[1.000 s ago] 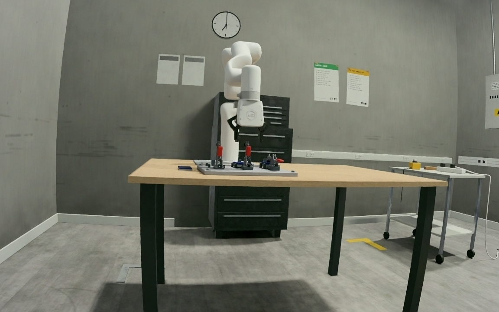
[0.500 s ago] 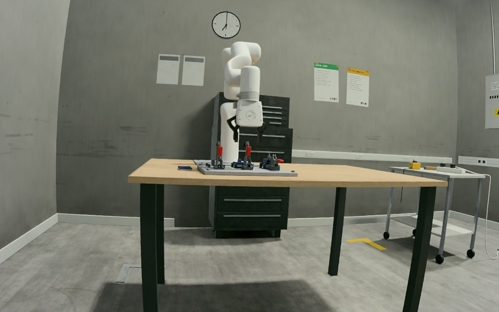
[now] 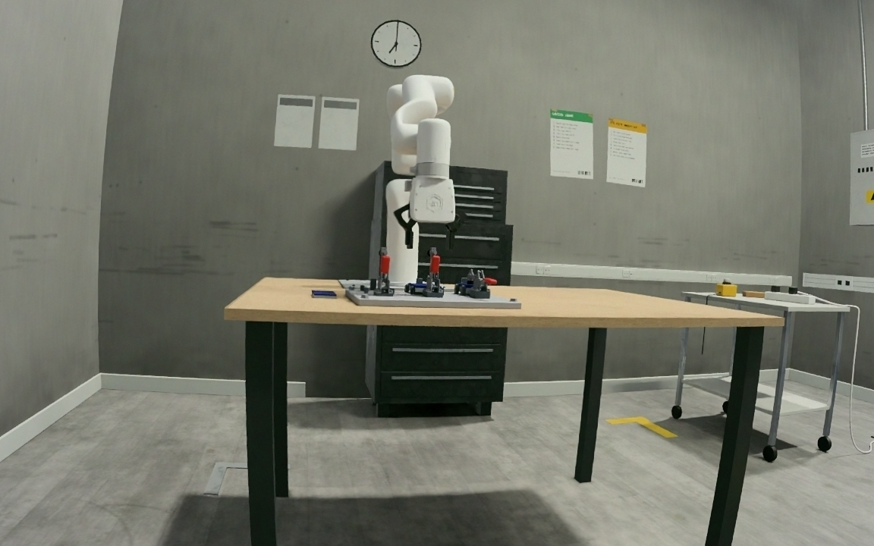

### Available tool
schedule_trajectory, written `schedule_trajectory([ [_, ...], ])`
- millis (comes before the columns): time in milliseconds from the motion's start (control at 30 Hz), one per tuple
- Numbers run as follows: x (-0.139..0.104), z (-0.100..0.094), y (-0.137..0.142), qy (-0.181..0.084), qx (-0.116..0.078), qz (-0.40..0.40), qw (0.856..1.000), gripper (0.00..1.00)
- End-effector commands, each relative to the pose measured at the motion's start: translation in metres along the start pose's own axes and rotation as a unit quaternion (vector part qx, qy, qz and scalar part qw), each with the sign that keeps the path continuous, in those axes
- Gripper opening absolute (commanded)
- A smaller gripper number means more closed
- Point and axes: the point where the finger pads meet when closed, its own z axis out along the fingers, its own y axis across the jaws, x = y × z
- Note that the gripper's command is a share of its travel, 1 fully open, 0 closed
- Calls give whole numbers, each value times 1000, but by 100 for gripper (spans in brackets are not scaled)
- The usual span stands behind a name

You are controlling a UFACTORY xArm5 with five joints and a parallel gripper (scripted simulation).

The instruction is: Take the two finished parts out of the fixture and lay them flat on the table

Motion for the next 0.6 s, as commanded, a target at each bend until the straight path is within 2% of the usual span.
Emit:
schedule_trajectory([
  [0,17,-2,0,-3,0,0,1000,100],
  [567,33,-2,0,-3,0,0,1000,100],
])
